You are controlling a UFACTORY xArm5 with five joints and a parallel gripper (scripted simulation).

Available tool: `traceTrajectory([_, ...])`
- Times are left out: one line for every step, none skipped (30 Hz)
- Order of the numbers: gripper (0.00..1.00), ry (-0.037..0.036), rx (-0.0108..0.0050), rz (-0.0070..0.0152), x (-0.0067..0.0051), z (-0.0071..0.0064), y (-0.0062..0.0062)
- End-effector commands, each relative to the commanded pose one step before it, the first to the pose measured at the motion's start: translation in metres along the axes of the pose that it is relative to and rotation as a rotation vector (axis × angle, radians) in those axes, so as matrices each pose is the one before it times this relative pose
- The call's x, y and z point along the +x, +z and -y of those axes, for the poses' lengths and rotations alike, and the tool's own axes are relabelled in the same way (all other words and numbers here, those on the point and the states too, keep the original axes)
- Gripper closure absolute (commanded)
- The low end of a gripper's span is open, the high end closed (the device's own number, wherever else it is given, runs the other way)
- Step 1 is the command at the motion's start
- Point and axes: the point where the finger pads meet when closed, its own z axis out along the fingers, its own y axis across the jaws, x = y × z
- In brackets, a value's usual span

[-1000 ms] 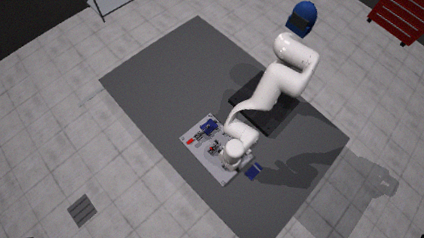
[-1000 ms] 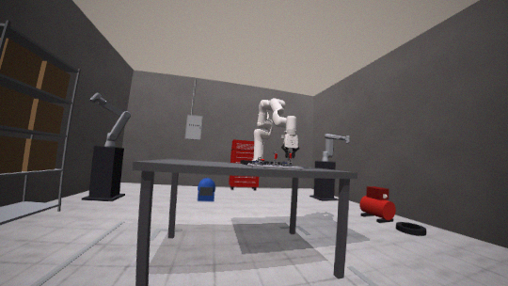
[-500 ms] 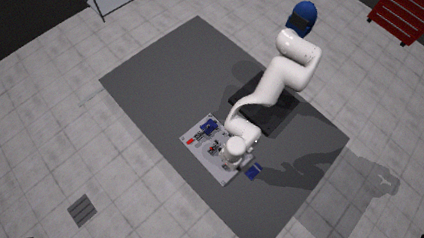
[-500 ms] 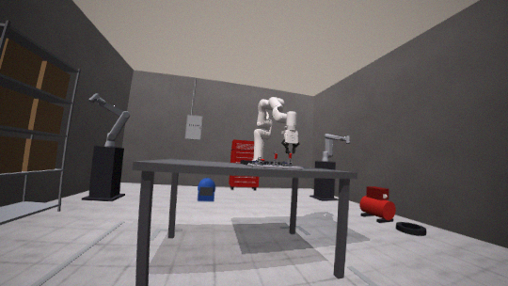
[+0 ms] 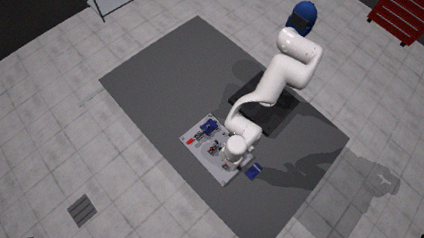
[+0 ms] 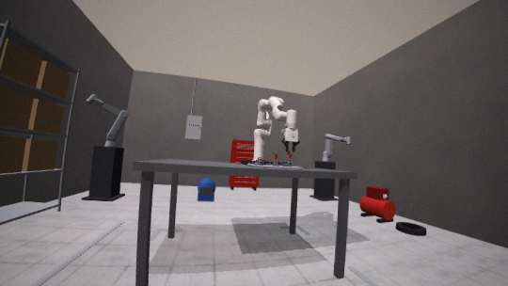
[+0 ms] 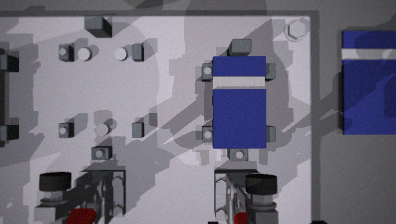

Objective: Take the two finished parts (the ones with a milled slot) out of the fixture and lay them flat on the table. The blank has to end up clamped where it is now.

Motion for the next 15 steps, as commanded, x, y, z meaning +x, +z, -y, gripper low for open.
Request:
traceTrajectory([0.52, -0.00001, -0.00122, 0.00445, -0.00137, -0.00038, -0.00203])
traceTrajectory([0.52, 0.0, 0.0, -0.00001, 0.00001, 0.0, 0.0])
traceTrajectory([0.52, 0.0, 0.0, -0.00002, 0.00001, 0.0, 0.00001])
traceTrajectory([0.52, 0.0, 0.0, -0.00002, 0.00001, 0.0, 0.00001])
traceTrajectory([0.0, 0.0, 0.00001, -0.00002, 0.00001, 0.0, 0.00002])
traceTrajectory([0.0, 0.0, 0.0, 0.0, 0.0, 0.0, 0.00006])
traceTrajectory([0.0, 0.0, 0.0, 0.0, 0.0, 0.0, 0.0])
traceTrajectory([0.0, 0.0, 0.0, 0.0, 0.0, 0.0, 0.0])
traceTrajectory([0.0, 0.0, 0.0, 0.0, 0.0, 0.0, 0.00015])
traceTrajectory([0.0, 0.0, 0.0, 0.0, 0.0, 0.0, 0.00026])
traceTrajectory([0.0, 0.0, 0.0, 0.0, 0.0, 0.0, 0.00039])
traceTrajectory([0.0, 0.0, 0.0, 0.0, 0.0, 0.0, 0.00052])
traceTrajectory([0.0, 0.0, 0.0, 0.0, 0.0, 0.00001, 0.00065])
traceTrajectory([0.0, 0.0, 0.0, 0.0, 0.0, 0.00001, 0.00077])
traceTrajectory([0.0, 0.0, 0.0, 0.0, 0.0, 0.00001, 0.00088])
